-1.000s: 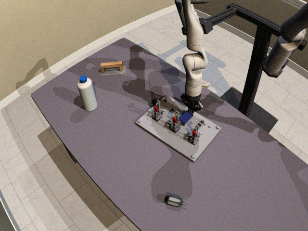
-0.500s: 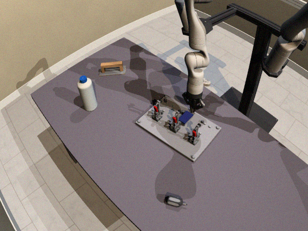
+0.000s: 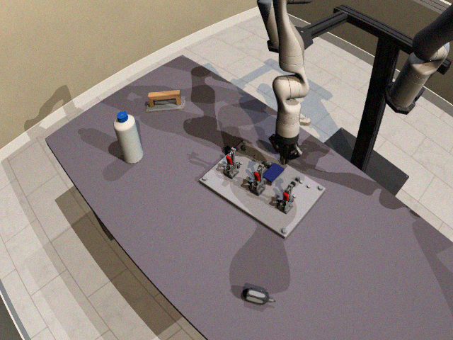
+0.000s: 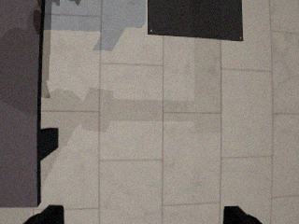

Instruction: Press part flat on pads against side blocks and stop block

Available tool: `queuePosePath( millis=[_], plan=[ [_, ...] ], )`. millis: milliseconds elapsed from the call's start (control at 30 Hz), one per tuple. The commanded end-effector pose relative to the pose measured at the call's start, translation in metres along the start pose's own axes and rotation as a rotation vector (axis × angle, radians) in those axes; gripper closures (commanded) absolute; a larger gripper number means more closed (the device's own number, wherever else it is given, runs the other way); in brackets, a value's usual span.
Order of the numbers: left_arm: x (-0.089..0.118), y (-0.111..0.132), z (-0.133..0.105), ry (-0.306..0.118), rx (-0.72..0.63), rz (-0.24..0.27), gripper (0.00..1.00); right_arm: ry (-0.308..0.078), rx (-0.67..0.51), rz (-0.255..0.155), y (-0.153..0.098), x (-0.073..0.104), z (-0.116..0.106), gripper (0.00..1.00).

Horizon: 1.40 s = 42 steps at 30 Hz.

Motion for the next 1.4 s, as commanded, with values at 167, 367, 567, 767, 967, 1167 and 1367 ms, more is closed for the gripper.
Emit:
queuePosePath(
  millis=[167, 367, 567, 767, 967, 1167, 1367],
  plan=[
    [0.001, 0.000, 0.000, -0.002, 0.000, 0.000, 0.002, -0.001, 0.000, -0.002, 0.001, 0.018, -0.001, 0.903],
    [0.001, 0.000, 0.000, -0.002, 0.000, 0.000, 0.002, -0.001, 0.000, -0.002, 0.001, 0.030, -0.001, 0.903],
    [0.001, 0.000, 0.000, -0.002, 0.000, 0.000, 0.002, -0.001, 0.000, -0.002, 0.001, 0.038, -0.001, 0.903],
    [0.001, 0.000, 0.000, -0.002, 0.000, 0.000, 0.002, -0.001, 0.000, -0.002, 0.001, 0.038, -0.001, 0.903],
    [0.001, 0.000, 0.000, -0.002, 0.000, 0.000, 0.002, -0.001, 0.000, -0.002, 0.001, 0.038, -0.001, 0.903],
    [0.001, 0.000, 0.000, -0.002, 0.000, 0.000, 0.002, -0.001, 0.000, -0.002, 0.001, 0.038, -0.001, 0.903],
    [0.001, 0.000, 0.000, -0.002, 0.000, 0.000, 0.002, -0.001, 0.000, -0.002, 0.001, 0.038, -0.001, 0.903]
  ],
)
Point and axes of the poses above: on each arm, the point where the finger pads meet when closed, its own x axis back along the fingers, its own y axis across the jaws, z = x × y, the point moved 3 cm from there along x, back along the fingers, and after that the axes turned 5 degrees about -x, right-handed, at the moved point
